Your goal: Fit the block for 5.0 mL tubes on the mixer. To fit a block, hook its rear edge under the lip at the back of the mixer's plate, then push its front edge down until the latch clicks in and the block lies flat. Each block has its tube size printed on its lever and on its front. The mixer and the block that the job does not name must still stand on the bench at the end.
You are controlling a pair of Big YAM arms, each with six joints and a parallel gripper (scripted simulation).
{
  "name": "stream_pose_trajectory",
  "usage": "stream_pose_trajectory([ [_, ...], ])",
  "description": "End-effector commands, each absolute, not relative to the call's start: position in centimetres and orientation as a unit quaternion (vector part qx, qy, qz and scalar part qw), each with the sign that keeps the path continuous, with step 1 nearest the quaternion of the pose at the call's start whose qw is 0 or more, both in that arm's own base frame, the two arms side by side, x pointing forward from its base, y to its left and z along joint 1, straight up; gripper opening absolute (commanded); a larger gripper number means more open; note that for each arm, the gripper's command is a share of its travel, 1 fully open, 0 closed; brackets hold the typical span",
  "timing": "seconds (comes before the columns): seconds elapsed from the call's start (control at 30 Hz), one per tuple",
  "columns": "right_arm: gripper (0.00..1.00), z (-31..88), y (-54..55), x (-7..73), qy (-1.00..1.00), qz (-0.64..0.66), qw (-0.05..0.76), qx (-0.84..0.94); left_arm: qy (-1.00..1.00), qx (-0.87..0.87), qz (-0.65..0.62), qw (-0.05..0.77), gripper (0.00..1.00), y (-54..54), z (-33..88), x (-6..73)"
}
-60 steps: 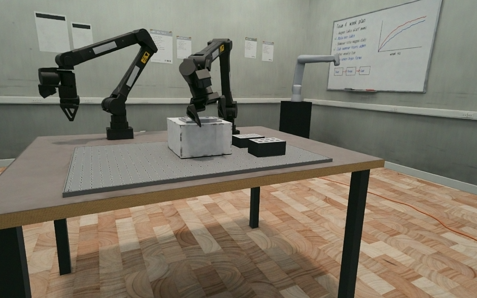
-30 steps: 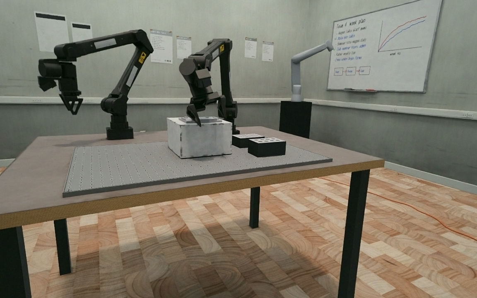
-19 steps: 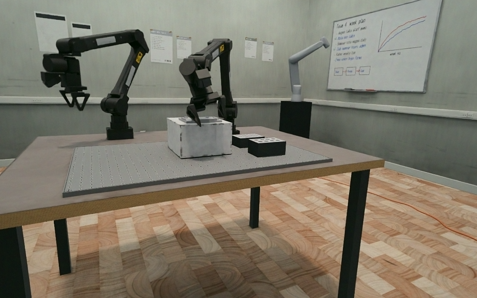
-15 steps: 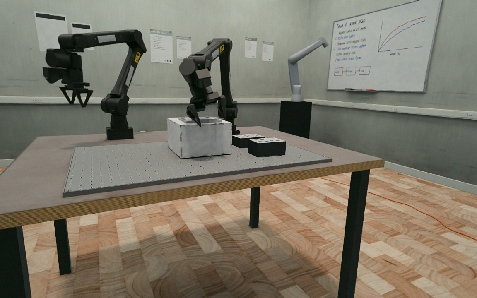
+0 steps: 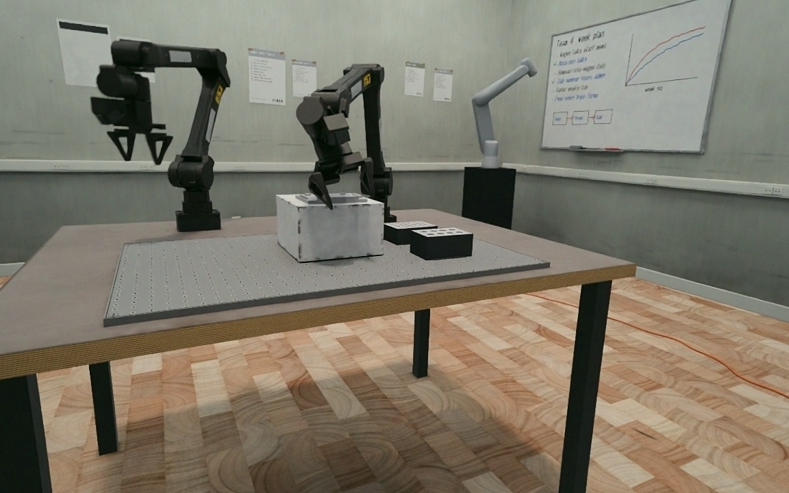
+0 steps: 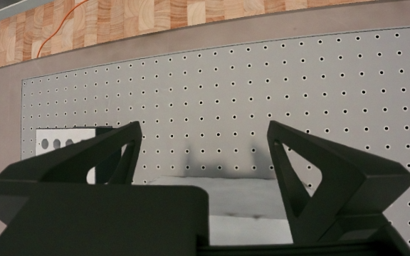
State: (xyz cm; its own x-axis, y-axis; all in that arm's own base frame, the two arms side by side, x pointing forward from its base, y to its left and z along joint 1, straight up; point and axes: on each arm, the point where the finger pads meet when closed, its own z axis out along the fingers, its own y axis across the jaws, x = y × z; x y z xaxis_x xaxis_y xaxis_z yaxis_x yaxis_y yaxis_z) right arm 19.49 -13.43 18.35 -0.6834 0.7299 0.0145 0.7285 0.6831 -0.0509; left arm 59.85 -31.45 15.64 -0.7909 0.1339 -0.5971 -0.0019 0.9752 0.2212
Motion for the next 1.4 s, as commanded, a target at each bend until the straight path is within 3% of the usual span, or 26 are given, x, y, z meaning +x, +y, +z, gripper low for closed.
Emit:
stream_pose_trajectory([
  [0.0, 1.00, 20.7, -12.9, 21.5, -0.934, 0.019, 0.007, -0.358, 0.940, 0.034, 0.105, 0.322, 1.00, -31.9, 14.5, 60.1],
  [1.37, 1.00, 25.6, -5.3, 25.8, -1.000, -0.008, -0.006, -0.002, 0.943, 0.039, 0.113, 0.309, 1.00, -31.6, 14.2, 59.6],
])
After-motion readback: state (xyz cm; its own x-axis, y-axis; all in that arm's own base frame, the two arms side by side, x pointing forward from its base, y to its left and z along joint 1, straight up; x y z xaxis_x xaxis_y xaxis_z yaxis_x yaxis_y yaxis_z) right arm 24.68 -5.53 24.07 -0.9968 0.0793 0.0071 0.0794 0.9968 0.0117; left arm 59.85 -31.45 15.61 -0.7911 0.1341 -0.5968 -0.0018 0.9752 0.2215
